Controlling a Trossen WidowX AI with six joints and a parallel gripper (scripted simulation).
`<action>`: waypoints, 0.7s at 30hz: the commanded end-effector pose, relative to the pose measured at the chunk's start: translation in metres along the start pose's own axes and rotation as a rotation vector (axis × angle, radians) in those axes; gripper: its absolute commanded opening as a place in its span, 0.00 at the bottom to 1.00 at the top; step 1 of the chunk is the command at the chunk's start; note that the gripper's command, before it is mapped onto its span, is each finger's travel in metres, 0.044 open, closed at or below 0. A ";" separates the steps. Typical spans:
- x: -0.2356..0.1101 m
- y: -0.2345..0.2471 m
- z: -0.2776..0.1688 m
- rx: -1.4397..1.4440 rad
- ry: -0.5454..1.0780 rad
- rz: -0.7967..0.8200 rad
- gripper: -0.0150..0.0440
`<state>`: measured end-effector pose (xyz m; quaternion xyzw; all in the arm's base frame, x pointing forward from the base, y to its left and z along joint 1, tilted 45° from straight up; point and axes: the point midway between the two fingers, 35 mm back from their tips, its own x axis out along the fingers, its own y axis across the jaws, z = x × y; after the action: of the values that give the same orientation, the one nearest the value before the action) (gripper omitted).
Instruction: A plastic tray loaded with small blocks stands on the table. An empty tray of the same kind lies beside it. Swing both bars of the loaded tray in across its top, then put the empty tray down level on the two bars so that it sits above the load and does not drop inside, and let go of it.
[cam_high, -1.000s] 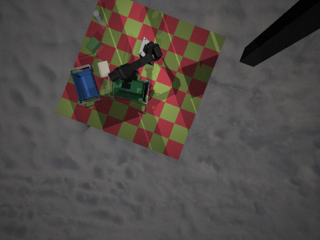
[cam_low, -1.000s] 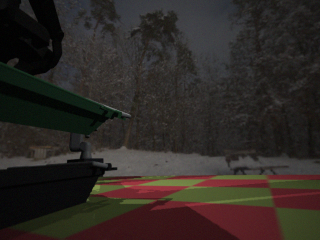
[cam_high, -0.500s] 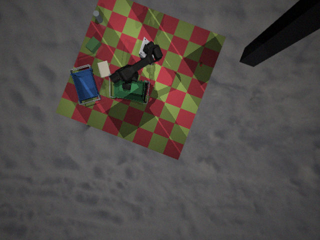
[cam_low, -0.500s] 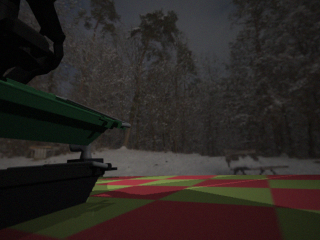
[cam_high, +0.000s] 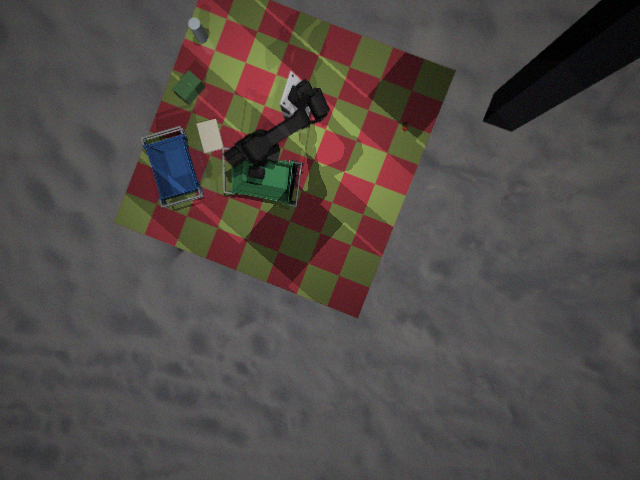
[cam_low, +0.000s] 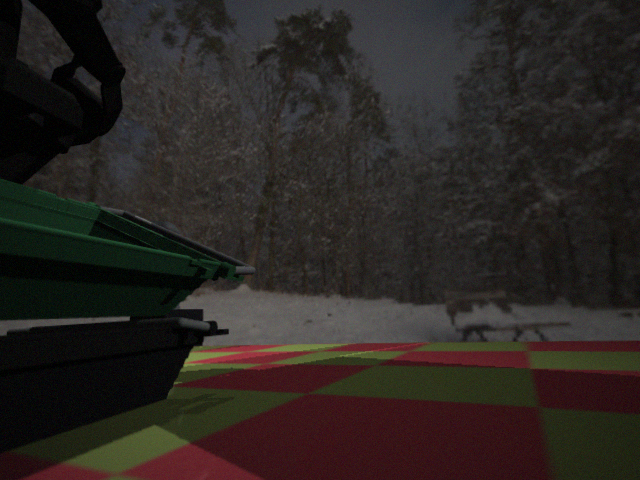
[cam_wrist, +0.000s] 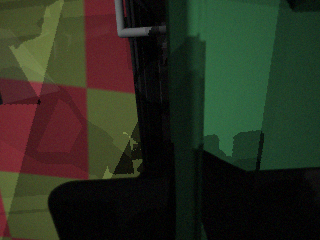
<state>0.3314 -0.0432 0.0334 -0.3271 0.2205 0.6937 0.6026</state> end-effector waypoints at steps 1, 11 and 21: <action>0.003 -0.001 0.000 0.003 -0.001 -0.019 0.25; 0.009 0.005 0.000 0.003 -0.001 -0.019 0.25; 0.016 0.011 0.000 0.003 -0.002 -0.019 0.25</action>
<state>0.3258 -0.0382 0.0243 -0.3315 0.2142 0.6835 0.6140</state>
